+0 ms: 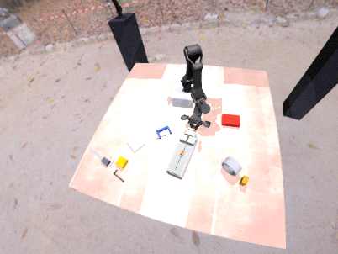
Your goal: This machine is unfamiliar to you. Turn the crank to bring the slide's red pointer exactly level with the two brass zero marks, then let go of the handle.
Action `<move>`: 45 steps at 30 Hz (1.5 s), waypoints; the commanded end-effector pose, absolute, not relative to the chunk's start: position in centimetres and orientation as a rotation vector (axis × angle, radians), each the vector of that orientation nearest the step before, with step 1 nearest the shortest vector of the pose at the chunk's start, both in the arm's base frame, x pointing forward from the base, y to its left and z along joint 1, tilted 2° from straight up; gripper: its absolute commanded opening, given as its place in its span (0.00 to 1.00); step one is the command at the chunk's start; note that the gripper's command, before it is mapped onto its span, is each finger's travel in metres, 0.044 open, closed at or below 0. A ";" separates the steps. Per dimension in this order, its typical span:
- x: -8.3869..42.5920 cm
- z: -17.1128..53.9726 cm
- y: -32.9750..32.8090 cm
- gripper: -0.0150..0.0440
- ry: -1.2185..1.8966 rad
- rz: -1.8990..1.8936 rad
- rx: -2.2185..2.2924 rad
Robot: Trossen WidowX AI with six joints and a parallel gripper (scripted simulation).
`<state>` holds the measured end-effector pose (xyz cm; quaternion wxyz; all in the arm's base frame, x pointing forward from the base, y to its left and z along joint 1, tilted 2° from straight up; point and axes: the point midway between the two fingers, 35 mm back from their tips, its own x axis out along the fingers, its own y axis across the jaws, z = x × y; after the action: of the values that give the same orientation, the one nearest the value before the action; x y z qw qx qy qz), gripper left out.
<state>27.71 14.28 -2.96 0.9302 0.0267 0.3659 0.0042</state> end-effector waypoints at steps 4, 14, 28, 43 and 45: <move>27.7 -3.0 14.2 0.25 0.747 0.004 0.051; 27.7 -3.0 14.3 0.25 0.749 0.008 0.055; 27.7 -3.0 14.3 0.61 0.749 0.008 0.055; 27.8 -1.9 14.3 1.00 0.749 0.008 0.055; 27.8 -1.4 14.3 1.00 0.749 0.008 0.055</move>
<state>27.65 14.22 -2.03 0.9297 0.0251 0.3675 0.0033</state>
